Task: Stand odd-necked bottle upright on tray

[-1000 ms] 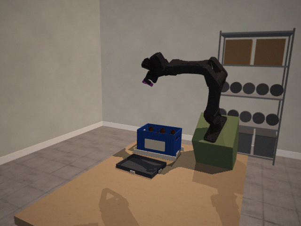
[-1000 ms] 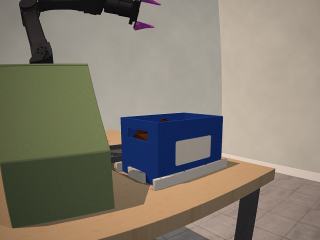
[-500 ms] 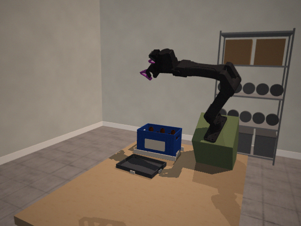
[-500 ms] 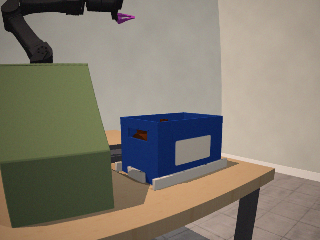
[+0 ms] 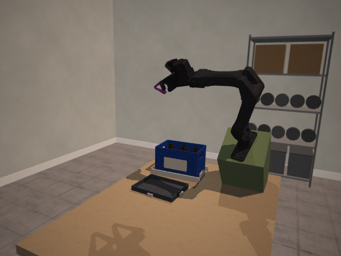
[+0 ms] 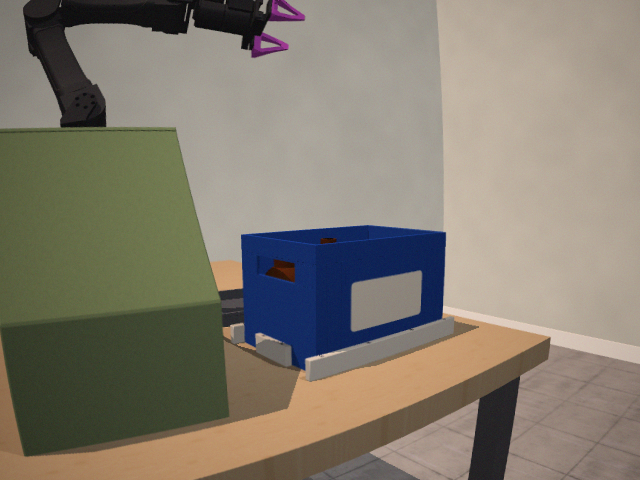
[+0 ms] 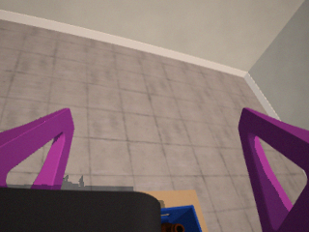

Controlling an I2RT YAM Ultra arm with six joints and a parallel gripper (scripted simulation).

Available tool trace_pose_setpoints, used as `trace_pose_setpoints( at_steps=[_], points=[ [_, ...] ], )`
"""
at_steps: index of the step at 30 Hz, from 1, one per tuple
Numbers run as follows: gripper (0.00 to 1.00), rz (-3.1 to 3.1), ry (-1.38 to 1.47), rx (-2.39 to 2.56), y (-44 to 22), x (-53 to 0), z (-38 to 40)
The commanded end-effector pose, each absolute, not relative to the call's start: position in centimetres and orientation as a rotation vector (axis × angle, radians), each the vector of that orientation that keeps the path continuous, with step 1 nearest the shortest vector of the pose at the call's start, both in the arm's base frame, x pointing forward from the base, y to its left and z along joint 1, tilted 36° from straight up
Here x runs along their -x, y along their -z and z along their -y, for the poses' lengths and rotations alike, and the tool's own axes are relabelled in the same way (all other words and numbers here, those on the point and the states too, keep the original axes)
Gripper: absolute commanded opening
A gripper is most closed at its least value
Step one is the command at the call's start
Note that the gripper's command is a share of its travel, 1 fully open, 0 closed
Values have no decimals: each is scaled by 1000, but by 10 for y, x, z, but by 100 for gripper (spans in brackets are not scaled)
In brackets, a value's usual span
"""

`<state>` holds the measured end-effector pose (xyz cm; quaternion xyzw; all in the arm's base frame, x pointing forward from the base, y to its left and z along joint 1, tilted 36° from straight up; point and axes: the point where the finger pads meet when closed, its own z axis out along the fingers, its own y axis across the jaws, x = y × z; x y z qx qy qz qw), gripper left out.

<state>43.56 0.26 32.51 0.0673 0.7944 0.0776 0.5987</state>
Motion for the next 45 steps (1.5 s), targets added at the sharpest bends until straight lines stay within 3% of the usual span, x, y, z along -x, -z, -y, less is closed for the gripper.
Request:
trace_pose_setpoints(
  at_steps=[1,20,45],
  points=[
    [100,-1873,-262,-276,-327,-443,7],
    [100,-2177,-535,-785,-210,-481,17],
    [100,-2335,-716,-1631,-75,-480,26]
  ],
)
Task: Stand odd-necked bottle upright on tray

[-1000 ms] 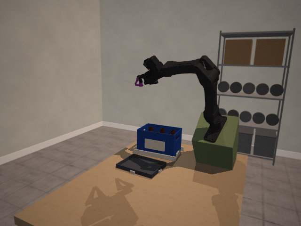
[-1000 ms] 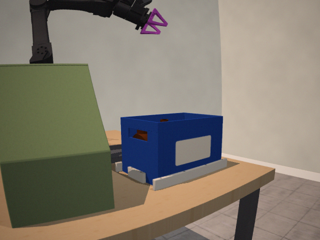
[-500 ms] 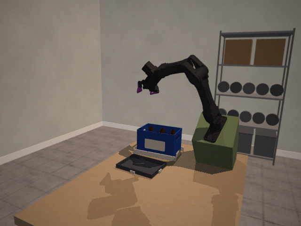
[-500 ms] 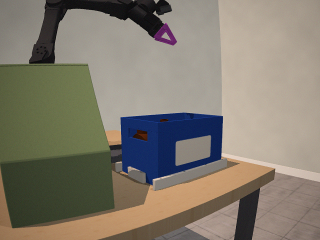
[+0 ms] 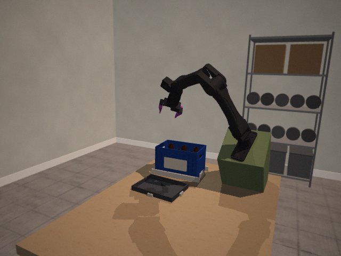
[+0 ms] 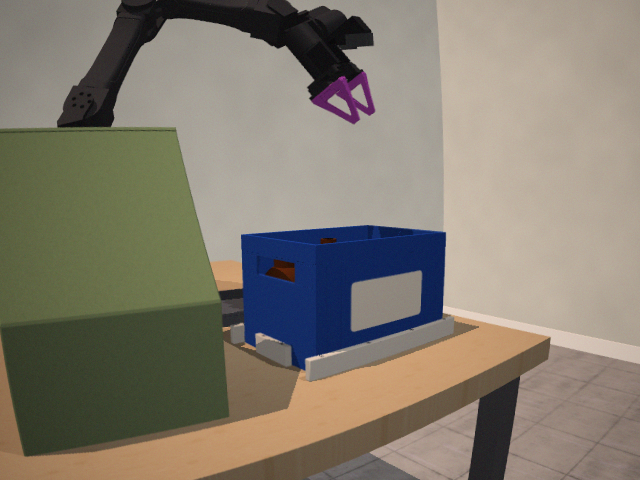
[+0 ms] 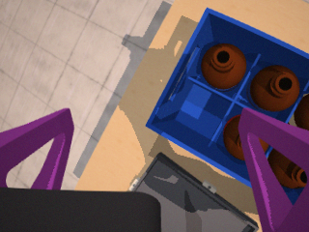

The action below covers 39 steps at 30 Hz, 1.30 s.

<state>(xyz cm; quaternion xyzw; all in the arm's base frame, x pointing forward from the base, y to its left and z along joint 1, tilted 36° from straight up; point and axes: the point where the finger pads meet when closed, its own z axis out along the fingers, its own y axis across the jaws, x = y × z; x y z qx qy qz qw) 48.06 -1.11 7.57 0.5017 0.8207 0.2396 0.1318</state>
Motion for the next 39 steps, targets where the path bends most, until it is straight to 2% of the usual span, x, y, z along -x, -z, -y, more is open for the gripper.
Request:
trace_pose_setpoints(
  at_steps=[1,23,39],
  points=[
    [100,-2335,-717,-1648,-73,-480,26],
    [100,-2206,-679,-2440,18,-453,27],
    [100,-1914,-506,-3055,75,-422,23]
  ],
)
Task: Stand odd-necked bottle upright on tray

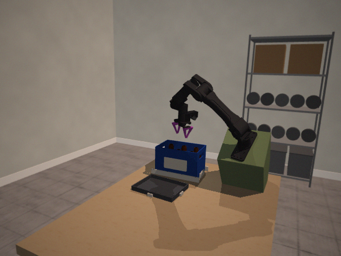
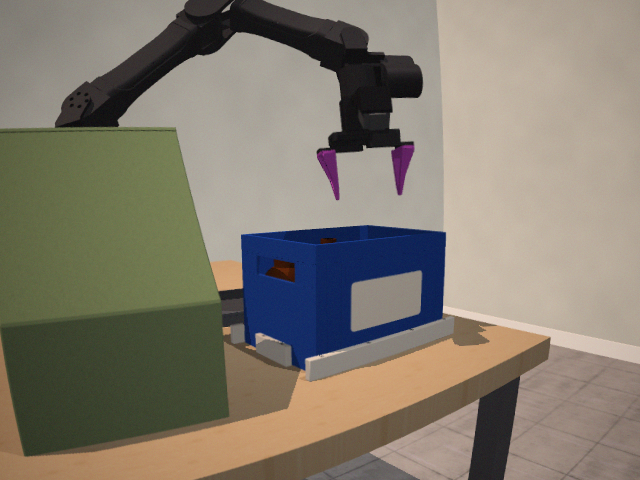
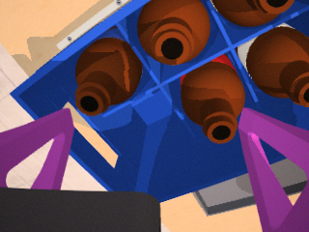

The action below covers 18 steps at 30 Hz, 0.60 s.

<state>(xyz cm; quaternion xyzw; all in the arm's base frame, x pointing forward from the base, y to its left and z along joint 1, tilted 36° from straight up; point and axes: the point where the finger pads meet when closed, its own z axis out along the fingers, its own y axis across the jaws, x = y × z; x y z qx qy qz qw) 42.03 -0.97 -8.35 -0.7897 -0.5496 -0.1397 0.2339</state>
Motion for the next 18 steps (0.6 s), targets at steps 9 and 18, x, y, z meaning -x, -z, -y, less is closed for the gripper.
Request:
trace_pose_setpoints(
  at_steps=[9,18],
  points=[
    [100,1233,293,2230,91,-412,21],
    [100,1229,295,2243,85,-414,24]
  ],
)
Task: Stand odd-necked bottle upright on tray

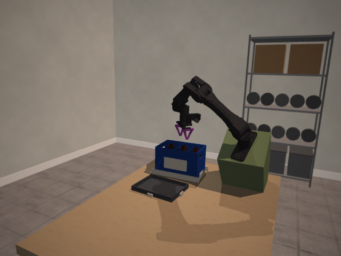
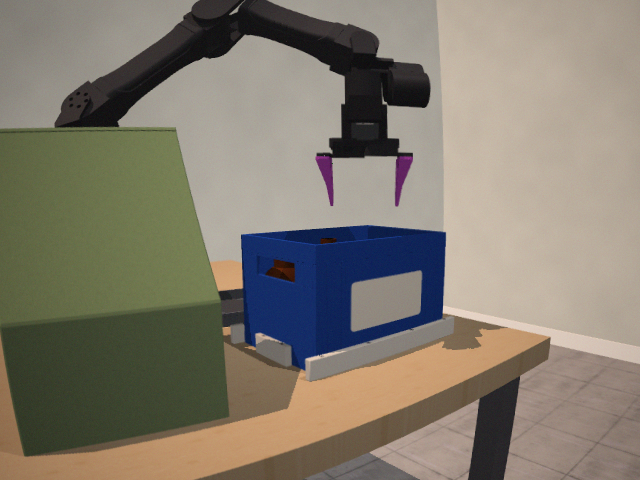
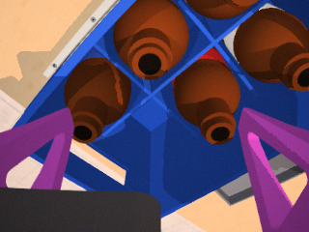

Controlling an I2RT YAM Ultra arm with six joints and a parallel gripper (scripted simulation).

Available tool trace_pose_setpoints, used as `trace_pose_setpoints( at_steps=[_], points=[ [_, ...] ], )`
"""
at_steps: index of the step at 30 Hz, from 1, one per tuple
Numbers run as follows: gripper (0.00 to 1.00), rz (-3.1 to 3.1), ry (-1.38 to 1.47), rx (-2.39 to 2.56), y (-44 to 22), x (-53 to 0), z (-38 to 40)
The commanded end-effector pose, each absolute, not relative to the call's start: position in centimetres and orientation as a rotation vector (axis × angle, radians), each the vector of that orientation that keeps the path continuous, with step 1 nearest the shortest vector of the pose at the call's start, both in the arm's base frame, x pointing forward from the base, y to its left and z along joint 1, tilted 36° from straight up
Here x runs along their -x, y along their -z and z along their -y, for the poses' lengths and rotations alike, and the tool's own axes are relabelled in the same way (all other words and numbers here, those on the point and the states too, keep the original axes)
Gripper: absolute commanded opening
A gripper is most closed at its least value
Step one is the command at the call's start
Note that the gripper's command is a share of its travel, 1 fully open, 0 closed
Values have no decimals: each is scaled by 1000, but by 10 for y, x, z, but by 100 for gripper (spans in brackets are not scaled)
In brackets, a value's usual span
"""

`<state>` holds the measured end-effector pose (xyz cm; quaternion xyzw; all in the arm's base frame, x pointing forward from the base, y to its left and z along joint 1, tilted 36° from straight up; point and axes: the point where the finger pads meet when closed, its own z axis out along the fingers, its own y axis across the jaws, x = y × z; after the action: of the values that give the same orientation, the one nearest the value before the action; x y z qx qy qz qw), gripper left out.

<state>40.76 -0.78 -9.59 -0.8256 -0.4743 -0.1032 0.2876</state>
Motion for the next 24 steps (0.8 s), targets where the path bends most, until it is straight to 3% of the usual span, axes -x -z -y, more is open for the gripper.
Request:
trace_pose_setpoints(
  at_steps=[1,9,10,24],
  points=[
    [100,1229,295,2243,85,-414,24],
    [100,1229,295,2243,85,-414,24],
    [0,1231,295,2243,86,-414,24],
    [0,1231,295,2243,86,-414,24]
  ],
)
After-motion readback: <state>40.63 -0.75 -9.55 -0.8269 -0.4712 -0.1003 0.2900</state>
